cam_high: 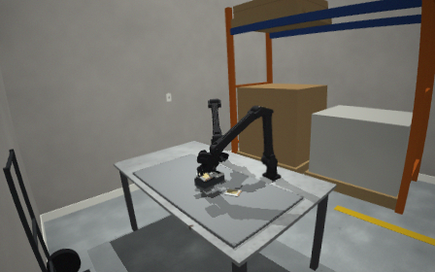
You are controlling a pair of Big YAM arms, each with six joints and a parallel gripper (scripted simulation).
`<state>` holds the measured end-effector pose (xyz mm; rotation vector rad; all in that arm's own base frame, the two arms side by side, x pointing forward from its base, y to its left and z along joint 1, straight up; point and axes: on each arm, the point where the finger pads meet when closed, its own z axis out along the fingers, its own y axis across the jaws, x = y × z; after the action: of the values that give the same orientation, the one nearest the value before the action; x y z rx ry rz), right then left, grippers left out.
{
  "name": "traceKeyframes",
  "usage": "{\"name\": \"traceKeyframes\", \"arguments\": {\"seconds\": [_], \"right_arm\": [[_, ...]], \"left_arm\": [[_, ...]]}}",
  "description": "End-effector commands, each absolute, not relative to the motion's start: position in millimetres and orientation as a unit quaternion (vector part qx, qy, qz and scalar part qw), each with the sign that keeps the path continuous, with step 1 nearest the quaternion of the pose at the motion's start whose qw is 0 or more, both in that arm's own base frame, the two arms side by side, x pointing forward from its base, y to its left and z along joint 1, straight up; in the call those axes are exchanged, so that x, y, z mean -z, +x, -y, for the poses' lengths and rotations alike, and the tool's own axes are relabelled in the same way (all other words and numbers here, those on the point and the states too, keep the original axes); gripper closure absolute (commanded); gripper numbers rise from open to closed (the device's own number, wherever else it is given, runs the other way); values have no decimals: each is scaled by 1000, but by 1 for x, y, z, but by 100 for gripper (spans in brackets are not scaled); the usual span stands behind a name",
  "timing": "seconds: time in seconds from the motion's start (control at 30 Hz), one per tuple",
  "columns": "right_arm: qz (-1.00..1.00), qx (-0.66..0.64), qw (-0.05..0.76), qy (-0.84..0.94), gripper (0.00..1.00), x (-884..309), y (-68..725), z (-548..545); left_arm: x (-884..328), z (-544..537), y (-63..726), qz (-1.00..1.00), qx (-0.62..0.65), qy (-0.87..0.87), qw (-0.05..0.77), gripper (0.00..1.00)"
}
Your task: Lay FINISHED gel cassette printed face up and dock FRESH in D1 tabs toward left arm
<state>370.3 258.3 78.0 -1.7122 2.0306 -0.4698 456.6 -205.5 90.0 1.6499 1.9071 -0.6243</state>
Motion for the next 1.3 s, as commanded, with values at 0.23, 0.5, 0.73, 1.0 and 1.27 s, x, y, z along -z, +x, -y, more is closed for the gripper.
{"name": "traceKeyframes", "arguments": {"seconds": [0.23, 0.5, 0.73, 1.0, 1.27], "right_arm": [[-737, 163, 158, -637, 100, -25, 349, -239], [-737, 163, 158, -637, 100, -25, 349, -239], [-737, 163, 158, -637, 100, -25, 349, -239], [-737, 163, 158, -637, 100, -25, 349, -239], [-737, 163, 158, -637, 100, -25, 349, -239]], "left_arm": [[-91, 201, 460, -717, 208, 611, 265, 100], [-91, 201, 460, -717, 208, 611, 265, 100], [-91, 204, 460, -719, 207, 610, 261, 100], [-91, 204, 460, -719, 207, 610, 261, 100], [-92, 205, 460, -718, 210, 609, 262, 100]]}}
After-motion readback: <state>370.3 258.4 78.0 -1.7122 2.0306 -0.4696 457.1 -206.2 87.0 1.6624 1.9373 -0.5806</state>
